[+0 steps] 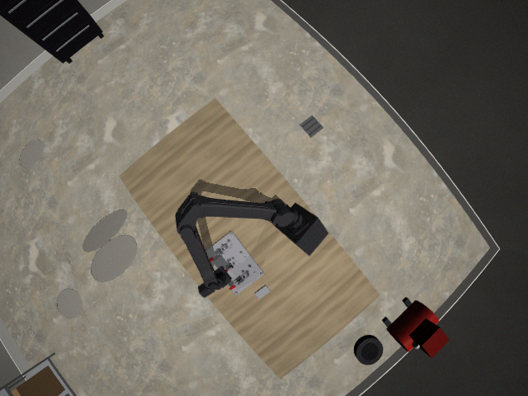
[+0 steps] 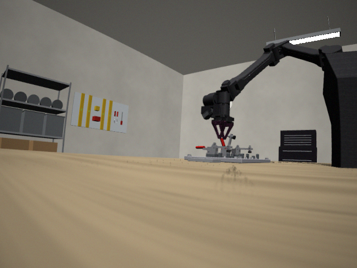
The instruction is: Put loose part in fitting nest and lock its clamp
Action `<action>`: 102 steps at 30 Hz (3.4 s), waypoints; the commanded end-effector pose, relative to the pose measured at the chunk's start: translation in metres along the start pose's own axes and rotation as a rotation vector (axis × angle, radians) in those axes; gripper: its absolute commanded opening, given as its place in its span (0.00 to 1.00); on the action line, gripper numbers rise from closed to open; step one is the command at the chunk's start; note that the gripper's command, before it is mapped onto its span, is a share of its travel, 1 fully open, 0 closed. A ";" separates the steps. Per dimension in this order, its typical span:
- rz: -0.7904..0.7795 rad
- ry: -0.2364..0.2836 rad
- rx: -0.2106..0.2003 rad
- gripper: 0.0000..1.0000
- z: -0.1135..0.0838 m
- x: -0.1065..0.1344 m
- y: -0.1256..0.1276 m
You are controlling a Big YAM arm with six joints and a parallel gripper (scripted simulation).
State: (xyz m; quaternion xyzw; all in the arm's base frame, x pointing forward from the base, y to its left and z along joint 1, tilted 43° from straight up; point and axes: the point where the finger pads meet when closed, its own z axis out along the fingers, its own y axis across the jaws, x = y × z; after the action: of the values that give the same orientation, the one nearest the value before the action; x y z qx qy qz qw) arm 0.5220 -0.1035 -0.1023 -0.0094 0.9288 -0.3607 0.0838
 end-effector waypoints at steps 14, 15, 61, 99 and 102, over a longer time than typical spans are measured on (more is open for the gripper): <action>0.003 0.017 0.003 0.45 0.046 0.003 -0.003; 0.003 0.017 0.003 0.45 0.046 0.003 -0.003; -0.015 0.018 -0.002 0.45 0.034 0.004 0.010; -0.016 0.016 -0.002 0.45 0.033 0.003 0.010; -0.012 0.016 -0.001 0.45 0.036 0.004 0.008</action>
State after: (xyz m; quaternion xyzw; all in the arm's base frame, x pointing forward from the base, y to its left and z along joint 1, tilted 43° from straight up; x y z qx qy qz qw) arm 0.5211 -0.1269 -0.1280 -0.0089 0.9291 -0.3620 0.0750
